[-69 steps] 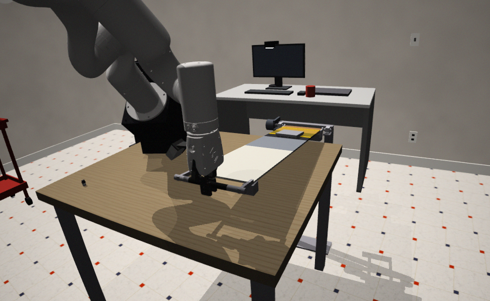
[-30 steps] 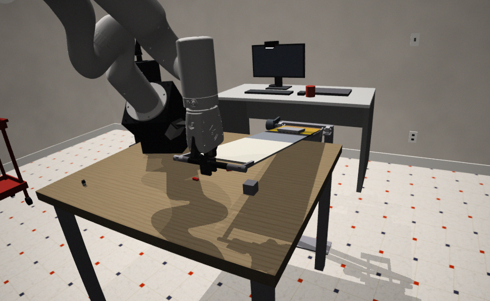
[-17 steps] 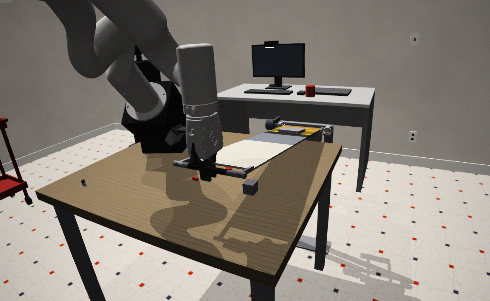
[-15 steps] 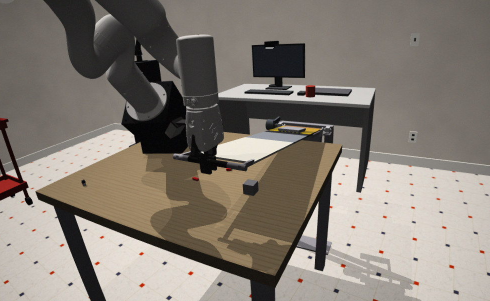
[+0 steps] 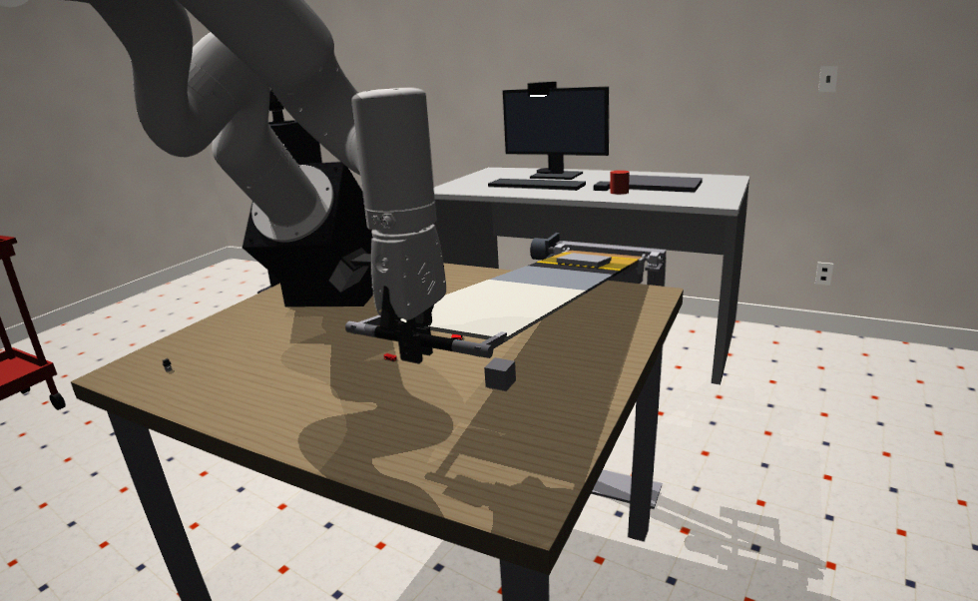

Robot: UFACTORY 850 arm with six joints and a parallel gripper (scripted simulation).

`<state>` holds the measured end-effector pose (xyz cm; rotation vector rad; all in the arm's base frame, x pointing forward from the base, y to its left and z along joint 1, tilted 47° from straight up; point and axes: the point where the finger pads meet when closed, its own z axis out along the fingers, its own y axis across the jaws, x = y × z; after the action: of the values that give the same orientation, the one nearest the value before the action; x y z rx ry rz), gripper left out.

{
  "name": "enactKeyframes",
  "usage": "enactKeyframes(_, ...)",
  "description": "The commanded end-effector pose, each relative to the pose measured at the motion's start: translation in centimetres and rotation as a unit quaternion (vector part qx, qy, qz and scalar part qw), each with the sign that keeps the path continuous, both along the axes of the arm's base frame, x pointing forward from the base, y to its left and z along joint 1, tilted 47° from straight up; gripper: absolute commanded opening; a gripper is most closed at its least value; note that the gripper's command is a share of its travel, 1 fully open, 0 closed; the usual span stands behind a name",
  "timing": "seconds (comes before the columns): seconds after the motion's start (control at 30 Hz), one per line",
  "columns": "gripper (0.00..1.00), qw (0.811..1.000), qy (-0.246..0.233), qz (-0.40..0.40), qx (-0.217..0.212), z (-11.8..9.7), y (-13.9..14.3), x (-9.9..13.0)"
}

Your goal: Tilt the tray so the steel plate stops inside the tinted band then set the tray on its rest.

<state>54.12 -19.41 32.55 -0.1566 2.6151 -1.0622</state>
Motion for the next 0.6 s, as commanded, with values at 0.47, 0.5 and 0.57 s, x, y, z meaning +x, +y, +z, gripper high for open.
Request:
enactKeyframes(0.47, 0.00, 1.000, 0.000, 0.000, 0.002, -2.1, -2.9, 1.3)
enactKeyframes(0.5, 0.00, 1.000, 0.000, 0.000, 0.002, -2.1, -2.9, 1.3)
enactKeyframes(0.57, 0.00, 1.000, 0.000, 0.000, 0.002, -2.1, -2.8, 1.3)
